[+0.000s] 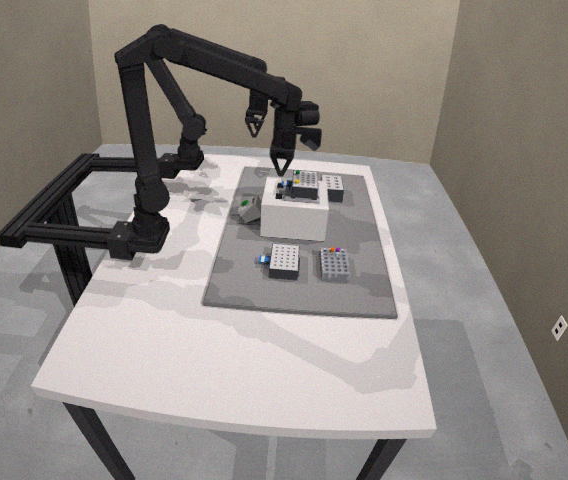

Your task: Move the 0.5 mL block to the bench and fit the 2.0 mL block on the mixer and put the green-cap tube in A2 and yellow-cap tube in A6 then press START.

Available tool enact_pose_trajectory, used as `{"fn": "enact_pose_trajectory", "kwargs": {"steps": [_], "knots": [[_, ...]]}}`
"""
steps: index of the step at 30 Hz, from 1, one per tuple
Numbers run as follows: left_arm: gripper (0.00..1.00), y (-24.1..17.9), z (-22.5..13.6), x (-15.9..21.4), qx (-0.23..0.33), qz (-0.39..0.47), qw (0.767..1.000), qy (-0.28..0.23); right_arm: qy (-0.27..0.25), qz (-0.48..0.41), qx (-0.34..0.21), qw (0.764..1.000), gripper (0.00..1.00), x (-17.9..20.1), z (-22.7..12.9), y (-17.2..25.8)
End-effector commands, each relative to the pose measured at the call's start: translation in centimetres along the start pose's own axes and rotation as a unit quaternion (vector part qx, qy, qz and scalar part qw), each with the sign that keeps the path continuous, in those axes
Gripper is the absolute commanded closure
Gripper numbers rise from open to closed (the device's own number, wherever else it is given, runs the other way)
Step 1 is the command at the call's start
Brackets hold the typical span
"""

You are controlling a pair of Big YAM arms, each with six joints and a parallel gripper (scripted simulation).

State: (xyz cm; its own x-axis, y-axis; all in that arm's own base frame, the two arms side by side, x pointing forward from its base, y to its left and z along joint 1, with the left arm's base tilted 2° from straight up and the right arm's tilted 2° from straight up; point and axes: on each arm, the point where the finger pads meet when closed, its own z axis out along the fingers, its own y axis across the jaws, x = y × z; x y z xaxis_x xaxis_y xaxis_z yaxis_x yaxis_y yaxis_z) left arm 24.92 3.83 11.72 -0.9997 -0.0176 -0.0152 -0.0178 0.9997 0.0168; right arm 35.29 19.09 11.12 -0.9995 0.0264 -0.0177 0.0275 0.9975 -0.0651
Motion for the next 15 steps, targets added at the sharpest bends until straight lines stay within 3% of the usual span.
{"fn": "enact_pose_trajectory", "kwargs": {"steps": [1,8,15], "knots": [[0.0,0.4,-2.5,-2.4,-0.004,-0.006,0.999,-0.035,-0.013,-0.013,-0.006,1.0,1.0,0.0,-1.2,-1.6],[0.0,0.5,-2.7,-2.6,-0.005,-0.006,0.999,-0.038,-0.011,-0.019,-0.008,1.0,1.0,0.8,-0.3,-2.9],[0.0,0.5,-3.0,-2.9,-0.005,-0.006,0.999,-0.041,-0.015,-0.012,-0.007,1.0,1.0,2.3,-1.0,-7.3]]}}
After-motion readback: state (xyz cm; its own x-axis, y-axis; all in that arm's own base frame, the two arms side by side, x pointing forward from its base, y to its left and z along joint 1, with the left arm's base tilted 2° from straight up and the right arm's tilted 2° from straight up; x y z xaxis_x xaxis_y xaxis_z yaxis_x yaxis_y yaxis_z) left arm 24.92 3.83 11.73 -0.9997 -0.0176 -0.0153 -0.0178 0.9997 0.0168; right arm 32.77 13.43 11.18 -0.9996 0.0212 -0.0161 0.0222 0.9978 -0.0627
